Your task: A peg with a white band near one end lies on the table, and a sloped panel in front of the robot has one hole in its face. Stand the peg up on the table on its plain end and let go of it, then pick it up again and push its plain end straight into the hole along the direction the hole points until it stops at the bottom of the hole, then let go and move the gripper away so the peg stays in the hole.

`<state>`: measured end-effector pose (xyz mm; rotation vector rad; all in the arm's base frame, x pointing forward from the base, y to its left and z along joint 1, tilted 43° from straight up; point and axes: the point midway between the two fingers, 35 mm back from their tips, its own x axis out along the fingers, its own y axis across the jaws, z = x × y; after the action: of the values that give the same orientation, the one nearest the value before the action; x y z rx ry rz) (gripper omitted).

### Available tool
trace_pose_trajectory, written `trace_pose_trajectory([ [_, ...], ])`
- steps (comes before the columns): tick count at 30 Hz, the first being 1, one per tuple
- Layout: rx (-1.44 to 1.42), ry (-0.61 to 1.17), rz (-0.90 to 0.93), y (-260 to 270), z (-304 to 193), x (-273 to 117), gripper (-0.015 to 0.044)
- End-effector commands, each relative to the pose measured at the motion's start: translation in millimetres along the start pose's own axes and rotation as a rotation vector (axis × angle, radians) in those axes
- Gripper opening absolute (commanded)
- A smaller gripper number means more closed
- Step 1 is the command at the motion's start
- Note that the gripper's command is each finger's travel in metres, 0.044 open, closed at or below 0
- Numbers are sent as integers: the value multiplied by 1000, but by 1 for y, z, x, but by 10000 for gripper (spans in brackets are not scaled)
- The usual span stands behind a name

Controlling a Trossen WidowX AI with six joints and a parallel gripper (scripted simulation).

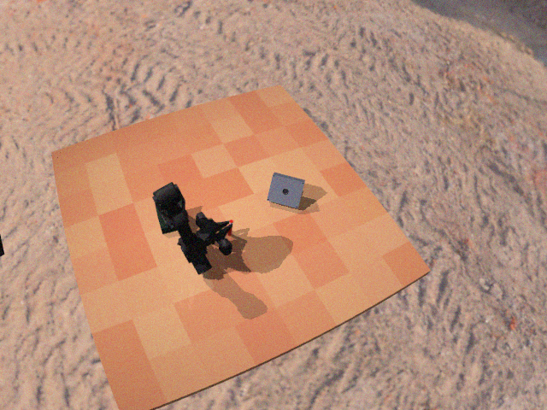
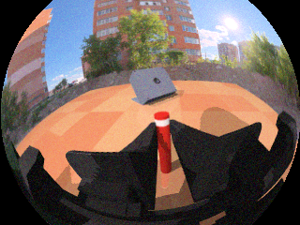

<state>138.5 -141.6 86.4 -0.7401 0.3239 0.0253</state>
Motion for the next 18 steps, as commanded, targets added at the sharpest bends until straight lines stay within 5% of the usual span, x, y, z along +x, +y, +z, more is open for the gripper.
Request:
trace_pose_trajectory([
  [1,0,1,0,0,-2,-1,50],
  [6,-1,-5,0,0,0,0,130],
  [18,-1,-5,0,0,0,0,130],
])
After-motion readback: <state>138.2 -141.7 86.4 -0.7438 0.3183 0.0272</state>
